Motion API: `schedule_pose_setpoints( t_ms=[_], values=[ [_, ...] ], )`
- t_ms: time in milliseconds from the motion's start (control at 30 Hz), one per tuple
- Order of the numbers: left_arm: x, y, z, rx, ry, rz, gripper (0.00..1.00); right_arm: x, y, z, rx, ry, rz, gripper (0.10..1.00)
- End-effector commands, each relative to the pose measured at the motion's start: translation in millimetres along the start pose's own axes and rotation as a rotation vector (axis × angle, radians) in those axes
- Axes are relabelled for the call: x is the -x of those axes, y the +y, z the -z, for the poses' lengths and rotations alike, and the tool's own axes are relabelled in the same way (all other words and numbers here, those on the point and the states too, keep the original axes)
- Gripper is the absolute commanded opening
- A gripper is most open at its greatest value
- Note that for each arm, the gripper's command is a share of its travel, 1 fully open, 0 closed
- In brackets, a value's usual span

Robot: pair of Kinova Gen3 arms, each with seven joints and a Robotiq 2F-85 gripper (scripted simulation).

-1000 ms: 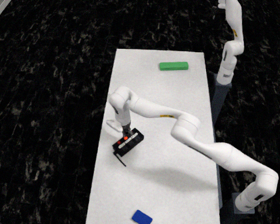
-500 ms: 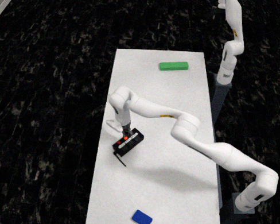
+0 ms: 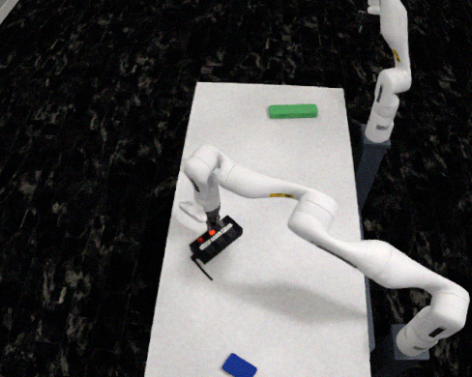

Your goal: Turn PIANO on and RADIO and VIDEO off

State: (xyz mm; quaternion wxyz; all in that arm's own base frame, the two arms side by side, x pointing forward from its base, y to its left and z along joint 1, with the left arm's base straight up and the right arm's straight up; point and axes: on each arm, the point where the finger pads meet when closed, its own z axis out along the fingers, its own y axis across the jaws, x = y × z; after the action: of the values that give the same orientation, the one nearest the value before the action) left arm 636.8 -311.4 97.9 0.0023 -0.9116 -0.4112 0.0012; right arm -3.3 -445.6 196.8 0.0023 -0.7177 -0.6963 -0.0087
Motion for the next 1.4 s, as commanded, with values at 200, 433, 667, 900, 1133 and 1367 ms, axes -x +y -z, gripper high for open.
schedule_pose_setpoints(
  t_ms=[200, 433, 667, 900, 1133, 1367],
  values=[
    [1.5, -0.2, 4.2, -0.001, 0.002, -0.010, 1.000, 0.4, 0.0, 0.8, 0.000, -0.002, 0.000, 1.000],
    [1.5, -0.2, 4.2, -0.001, 0.002, -0.010, 1.000, 0.4, 0.0, 0.8, 0.000, -0.002, 0.000, 1.000],
    [1.5, -0.2, 4.2, -0.001, 0.002, -0.010, 1.000, 0.4, 0.0, 0.8, 0.000, -0.002, 0.000, 1.000],
    [1.5, -0.2, 4.2, -0.001, 0.002, -0.010, 1.000, 0.4, 0.0, 0.8, 0.000, -0.002, 0.000, 1.000],
    [1.5, -0.2, 4.2, -0.001, 0.002, -0.010, 1.000, 0.4, 0.0, 0.8, 0.000, -0.002, 0.000, 1.000],
    [1.5, -0.2, 4.2, -0.001, 0.002, -0.010, 1.000, 0.4, 0.0, 0.8, 0.000, -0.002, 0.000, 1.000]
  ],
)
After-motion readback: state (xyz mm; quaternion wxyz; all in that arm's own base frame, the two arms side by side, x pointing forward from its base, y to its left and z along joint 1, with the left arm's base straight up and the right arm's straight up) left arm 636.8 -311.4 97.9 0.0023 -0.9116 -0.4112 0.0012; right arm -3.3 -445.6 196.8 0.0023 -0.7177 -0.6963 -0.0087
